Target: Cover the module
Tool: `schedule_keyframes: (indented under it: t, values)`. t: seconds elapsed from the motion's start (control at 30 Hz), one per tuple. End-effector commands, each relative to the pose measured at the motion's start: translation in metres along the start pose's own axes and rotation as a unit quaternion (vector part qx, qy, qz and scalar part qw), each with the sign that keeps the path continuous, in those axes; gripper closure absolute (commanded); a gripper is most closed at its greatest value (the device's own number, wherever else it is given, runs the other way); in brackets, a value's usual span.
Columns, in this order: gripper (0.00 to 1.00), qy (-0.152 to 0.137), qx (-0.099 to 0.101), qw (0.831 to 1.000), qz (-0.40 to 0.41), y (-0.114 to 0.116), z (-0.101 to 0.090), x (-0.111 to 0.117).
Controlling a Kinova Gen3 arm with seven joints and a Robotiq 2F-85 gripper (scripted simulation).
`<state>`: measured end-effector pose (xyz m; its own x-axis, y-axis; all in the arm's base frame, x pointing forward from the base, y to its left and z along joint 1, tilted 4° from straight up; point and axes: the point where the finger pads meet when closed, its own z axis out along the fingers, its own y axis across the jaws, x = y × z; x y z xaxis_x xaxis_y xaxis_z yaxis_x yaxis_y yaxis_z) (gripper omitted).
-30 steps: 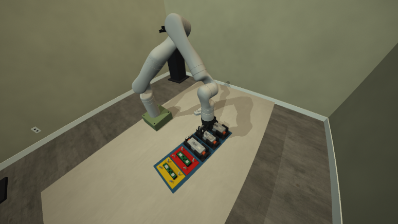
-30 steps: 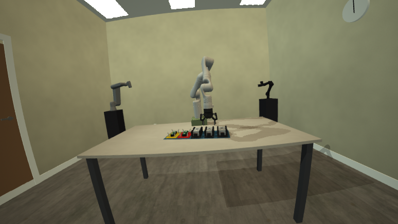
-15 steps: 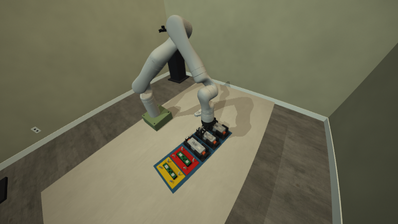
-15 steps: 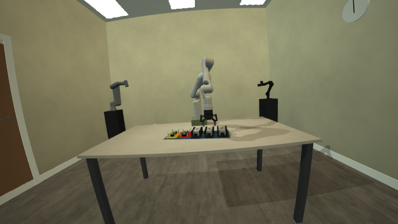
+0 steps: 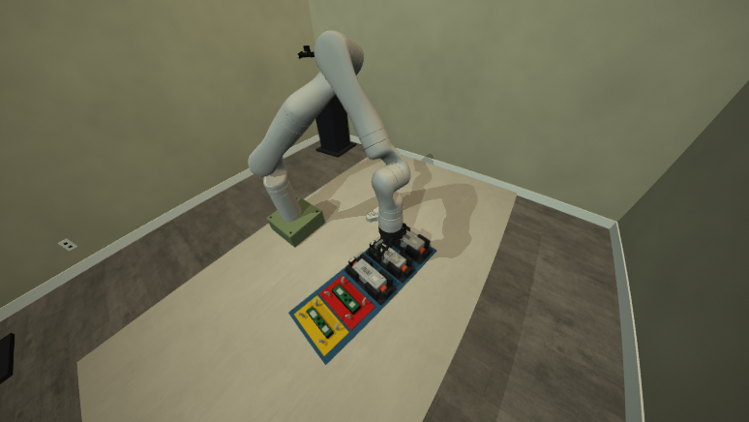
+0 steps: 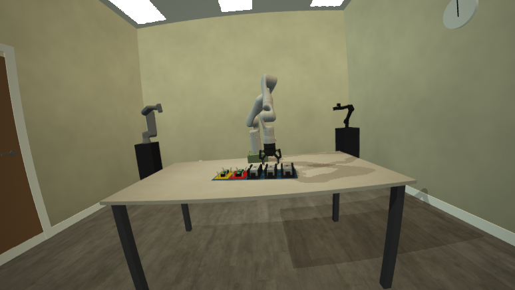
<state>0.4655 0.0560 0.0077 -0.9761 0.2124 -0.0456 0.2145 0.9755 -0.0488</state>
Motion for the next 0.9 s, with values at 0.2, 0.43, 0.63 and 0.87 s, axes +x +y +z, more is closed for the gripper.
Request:
schedule_keyframes:
  t: [0.2, 0.43, 0.63, 0.87]
  values:
    - [0.0, -0.001, 0.0, 1.0, 0.0, 0.0, 0.006, -0.001]
    - [0.0, -0.001, 0.0, 1.0, 0.0, 0.0, 0.008, -0.001]
    - [0.0, -0.001, 0.0, 1.0, 0.0, 0.0, 0.014, -0.001]
    - [0.0, -0.001, 0.0, 1.0, 0.0, 0.0, 0.016, -0.001]
